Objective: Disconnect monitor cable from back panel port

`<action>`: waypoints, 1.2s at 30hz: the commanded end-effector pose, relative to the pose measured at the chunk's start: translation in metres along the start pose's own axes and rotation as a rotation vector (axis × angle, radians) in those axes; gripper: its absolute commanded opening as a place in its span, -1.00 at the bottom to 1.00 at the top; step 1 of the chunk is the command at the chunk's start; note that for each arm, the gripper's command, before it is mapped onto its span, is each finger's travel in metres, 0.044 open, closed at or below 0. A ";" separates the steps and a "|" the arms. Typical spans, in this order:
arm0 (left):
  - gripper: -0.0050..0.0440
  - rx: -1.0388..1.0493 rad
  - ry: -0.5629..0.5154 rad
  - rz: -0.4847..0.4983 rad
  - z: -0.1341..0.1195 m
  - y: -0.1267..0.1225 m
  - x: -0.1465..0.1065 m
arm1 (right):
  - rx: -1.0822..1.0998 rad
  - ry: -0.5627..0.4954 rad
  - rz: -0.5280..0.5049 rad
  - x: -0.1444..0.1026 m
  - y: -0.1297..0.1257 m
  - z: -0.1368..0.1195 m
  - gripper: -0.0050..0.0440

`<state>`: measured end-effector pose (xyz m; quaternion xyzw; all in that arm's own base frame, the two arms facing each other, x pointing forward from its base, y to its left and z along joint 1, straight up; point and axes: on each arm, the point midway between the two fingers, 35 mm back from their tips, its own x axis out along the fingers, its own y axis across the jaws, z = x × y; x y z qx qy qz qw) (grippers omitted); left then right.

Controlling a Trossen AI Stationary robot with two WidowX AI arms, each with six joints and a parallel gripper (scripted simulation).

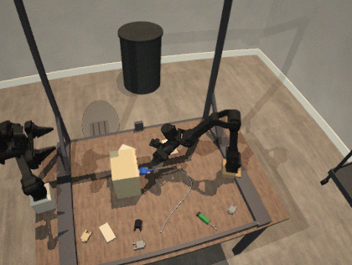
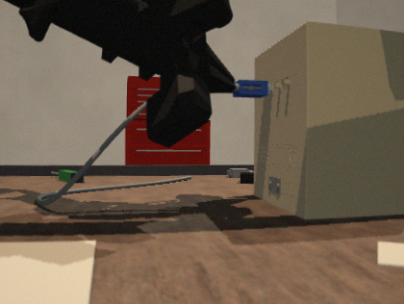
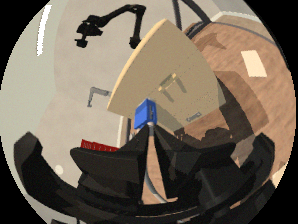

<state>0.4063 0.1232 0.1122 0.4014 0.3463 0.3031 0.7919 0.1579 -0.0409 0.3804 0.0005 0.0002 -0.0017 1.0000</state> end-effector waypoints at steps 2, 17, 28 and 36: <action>-0.80 -0.066 -0.010 -0.025 0.004 0.009 -0.002 | -0.007 -0.002 0.003 0.000 0.001 0.003 1.00; -0.80 -0.177 -0.012 -0.103 0.004 0.012 -0.002 | -0.007 -0.002 0.003 0.000 0.001 0.003 1.00; -0.01 -0.184 -0.012 -0.108 0.004 0.012 -0.002 | -0.007 -0.002 0.003 0.000 0.001 0.003 1.00; 0.58 -0.184 -0.012 -0.108 0.004 0.012 -0.002 | -0.007 -0.002 0.003 0.000 0.001 0.003 1.00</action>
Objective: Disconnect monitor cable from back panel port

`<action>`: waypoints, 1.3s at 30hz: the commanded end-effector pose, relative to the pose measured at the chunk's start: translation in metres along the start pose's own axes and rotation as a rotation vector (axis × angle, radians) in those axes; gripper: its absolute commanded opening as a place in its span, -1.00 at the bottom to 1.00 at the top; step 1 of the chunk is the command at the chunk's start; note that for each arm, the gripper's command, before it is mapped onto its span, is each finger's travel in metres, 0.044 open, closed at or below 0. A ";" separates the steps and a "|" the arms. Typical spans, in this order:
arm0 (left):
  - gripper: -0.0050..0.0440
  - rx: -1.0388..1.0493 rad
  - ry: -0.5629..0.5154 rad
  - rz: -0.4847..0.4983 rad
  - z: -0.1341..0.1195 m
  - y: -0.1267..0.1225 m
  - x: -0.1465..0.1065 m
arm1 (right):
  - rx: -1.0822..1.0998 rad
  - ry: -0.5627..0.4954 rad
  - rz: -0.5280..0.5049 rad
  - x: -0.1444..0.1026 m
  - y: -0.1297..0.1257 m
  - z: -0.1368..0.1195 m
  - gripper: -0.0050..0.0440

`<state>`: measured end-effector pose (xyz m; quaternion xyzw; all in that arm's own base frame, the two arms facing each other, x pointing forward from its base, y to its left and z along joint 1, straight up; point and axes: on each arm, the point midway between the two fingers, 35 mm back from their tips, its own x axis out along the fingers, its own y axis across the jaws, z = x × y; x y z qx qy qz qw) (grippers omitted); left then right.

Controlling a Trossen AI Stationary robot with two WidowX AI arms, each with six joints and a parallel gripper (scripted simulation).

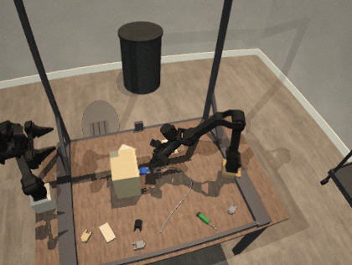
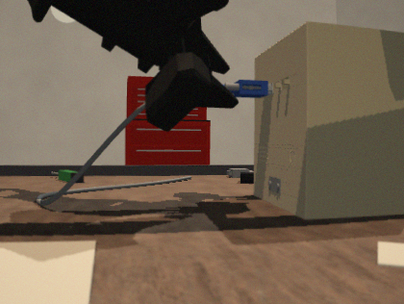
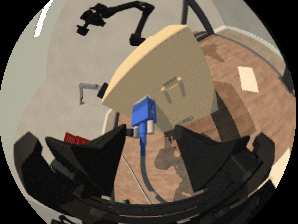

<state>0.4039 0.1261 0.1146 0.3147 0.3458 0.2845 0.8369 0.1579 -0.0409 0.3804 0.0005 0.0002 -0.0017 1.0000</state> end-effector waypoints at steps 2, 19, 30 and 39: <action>0.77 -0.022 -0.019 0.007 0.008 0.007 -0.003 | -0.007 -0.002 0.003 0.000 0.001 0.003 1.00; 1.00 0.047 -0.036 0.053 0.010 0.005 0.000 | -0.007 -0.002 0.003 0.000 0.001 0.003 1.00; 1.00 0.381 -0.031 0.271 0.006 -0.005 0.003 | -0.007 -0.002 0.003 0.000 0.001 0.003 1.00; 1.00 0.461 -0.014 0.350 0.004 -0.006 0.000 | -0.007 -0.002 0.003 0.000 0.001 0.003 1.00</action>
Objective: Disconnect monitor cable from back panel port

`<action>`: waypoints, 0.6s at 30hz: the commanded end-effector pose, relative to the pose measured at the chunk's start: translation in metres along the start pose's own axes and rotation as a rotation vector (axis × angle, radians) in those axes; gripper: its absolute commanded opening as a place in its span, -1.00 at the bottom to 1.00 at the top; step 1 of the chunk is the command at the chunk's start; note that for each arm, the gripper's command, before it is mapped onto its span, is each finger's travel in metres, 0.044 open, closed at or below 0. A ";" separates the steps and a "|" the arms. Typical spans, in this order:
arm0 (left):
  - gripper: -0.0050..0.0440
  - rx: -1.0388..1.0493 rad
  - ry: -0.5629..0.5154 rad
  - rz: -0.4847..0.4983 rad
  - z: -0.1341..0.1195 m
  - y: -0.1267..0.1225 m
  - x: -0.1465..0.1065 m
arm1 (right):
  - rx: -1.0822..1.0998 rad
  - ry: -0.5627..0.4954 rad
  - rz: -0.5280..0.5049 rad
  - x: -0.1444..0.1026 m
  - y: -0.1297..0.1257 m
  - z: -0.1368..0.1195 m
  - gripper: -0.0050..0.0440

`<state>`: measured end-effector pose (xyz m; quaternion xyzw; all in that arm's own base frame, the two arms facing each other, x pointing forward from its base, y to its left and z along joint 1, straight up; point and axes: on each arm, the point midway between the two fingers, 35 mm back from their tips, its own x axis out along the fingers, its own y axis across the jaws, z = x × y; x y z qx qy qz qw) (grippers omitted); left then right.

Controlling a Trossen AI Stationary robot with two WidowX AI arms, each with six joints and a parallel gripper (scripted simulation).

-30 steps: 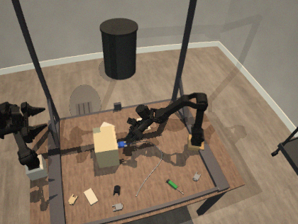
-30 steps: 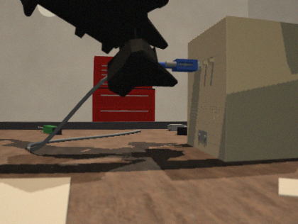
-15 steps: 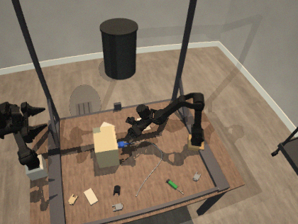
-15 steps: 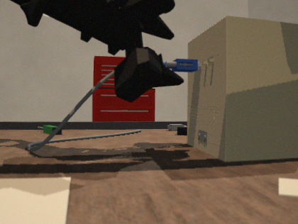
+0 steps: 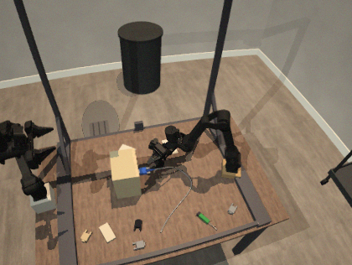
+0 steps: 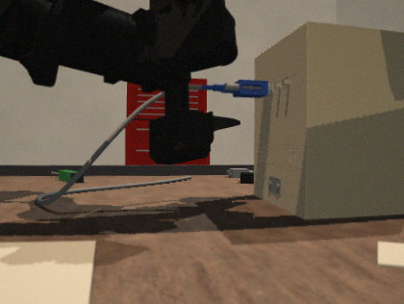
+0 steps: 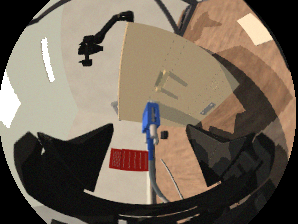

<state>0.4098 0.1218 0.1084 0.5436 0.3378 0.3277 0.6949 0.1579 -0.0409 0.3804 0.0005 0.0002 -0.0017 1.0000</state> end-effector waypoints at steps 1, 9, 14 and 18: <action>0.90 0.019 0.008 0.028 0.000 0.004 -0.002 | -0.007 -0.002 0.003 0.000 0.001 0.003 1.00; 0.22 0.019 0.008 0.028 0.000 0.004 -0.002 | -0.007 -0.002 0.003 0.000 0.001 0.003 1.00; -0.18 0.019 0.008 0.028 0.000 0.004 -0.002 | -0.007 -0.002 0.003 0.000 0.001 0.003 1.00; -0.57 0.019 0.008 0.028 0.000 0.004 -0.002 | -0.007 -0.002 0.003 0.000 0.001 0.003 1.00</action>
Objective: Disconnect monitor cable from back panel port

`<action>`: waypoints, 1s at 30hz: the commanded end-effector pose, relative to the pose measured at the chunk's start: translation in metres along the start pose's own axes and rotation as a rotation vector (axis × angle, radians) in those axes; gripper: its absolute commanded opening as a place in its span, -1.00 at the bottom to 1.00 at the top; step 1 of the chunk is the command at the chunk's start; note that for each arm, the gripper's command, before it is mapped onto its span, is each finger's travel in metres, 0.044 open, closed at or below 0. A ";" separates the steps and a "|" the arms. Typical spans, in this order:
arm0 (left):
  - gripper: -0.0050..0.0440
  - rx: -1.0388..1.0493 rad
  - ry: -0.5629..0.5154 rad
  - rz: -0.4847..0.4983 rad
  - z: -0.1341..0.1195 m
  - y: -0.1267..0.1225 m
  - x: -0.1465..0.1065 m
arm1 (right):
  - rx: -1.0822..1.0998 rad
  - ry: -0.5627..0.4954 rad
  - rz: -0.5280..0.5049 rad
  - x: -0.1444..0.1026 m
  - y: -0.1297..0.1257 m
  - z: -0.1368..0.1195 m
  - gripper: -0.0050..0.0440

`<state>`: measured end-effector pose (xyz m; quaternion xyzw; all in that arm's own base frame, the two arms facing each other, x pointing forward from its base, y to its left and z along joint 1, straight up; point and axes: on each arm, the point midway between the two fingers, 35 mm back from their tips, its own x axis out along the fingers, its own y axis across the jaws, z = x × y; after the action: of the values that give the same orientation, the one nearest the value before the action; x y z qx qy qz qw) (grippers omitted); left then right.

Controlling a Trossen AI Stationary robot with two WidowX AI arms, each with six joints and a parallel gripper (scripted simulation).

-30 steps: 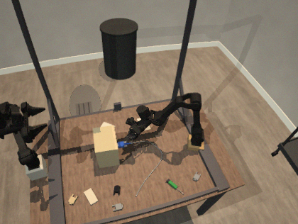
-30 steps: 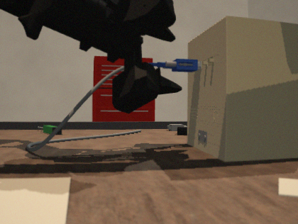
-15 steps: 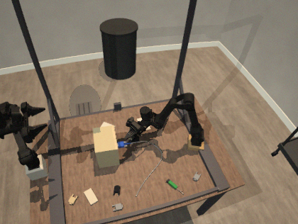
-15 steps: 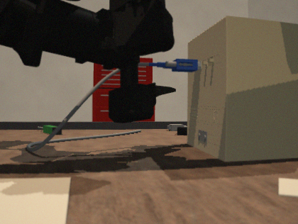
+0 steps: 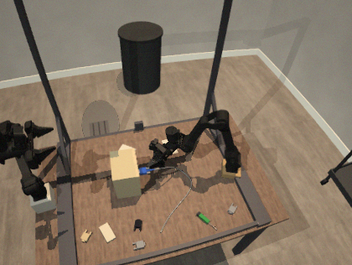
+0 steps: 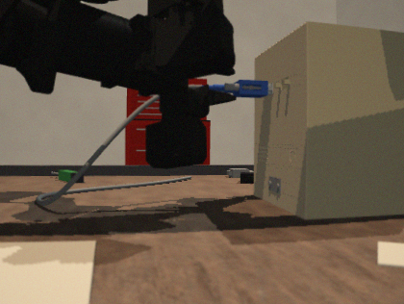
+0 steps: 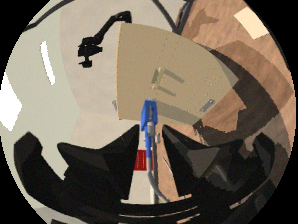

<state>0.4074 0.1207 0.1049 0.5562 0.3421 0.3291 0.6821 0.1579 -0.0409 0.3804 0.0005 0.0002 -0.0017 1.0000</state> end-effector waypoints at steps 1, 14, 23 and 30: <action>-0.67 -0.015 0.000 0.014 0.002 0.008 0.000 | -0.007 -0.002 0.003 0.000 0.001 0.003 1.00; -0.80 -0.029 0.000 0.004 0.002 0.008 0.000 | -0.007 -0.002 0.003 0.000 0.001 0.003 1.00; -0.80 -0.101 0.000 -0.046 0.002 0.010 0.000 | -0.007 -0.002 0.003 0.000 0.001 0.003 1.00; -0.80 -0.153 -0.002 -0.083 0.002 0.012 0.000 | -0.007 -0.002 0.003 0.000 0.001 0.003 1.00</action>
<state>0.4072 0.1210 0.1069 0.5097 0.3457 0.3225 0.7188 0.1579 -0.0409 0.3804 0.0005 0.0002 -0.0017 1.0000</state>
